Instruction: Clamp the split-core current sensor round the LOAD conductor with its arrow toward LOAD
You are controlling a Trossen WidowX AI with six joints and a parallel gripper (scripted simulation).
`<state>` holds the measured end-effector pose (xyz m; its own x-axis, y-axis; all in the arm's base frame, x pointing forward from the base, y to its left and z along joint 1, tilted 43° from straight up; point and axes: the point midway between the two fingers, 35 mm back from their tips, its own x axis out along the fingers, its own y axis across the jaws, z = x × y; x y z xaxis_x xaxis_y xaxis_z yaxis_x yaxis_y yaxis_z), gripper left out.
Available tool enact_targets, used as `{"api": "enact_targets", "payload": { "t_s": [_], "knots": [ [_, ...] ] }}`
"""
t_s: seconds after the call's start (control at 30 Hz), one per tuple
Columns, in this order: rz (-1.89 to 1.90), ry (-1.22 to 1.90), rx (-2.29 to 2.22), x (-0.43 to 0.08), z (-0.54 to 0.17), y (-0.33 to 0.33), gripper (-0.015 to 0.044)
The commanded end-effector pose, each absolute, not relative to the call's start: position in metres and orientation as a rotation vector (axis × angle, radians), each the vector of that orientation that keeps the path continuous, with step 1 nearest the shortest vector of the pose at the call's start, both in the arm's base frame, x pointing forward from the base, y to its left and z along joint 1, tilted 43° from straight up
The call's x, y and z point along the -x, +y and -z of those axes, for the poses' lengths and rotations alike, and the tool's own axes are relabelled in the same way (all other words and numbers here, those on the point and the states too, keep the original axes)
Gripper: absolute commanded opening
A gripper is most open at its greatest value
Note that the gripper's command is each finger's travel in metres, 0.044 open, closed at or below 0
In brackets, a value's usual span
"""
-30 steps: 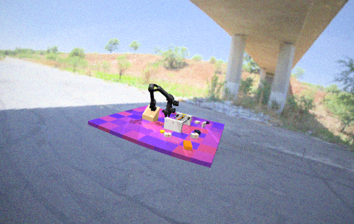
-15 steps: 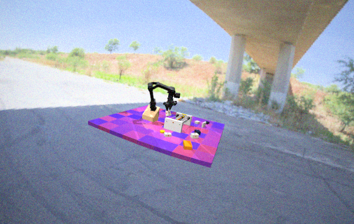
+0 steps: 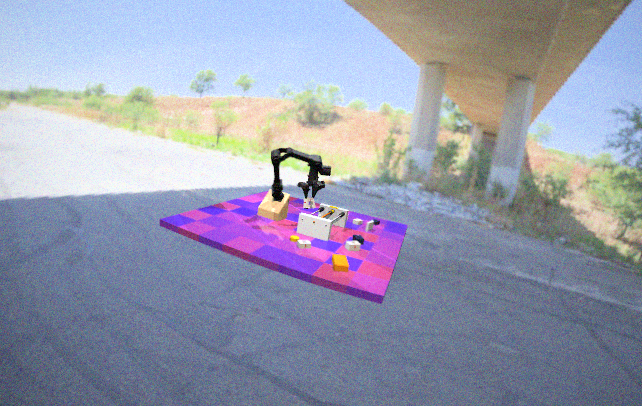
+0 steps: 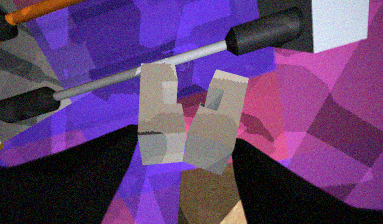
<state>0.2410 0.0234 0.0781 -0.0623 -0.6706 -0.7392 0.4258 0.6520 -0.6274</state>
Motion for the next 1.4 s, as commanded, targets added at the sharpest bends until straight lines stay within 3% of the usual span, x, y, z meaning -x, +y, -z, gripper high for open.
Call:
{"api": "enact_targets", "payload": {
  "t_s": [0.0,0.8,1.37],
  "knots": [
    [1.009,1.278,0.106,-0.257,-0.078,0.024,0.0000],
    [1.521,0.668,-0.636,-0.347,-0.068,0.009,0.0000],
    [1.523,0.663,-0.642,-0.348,-0.053,-0.005,0.0000]
  ]
}}
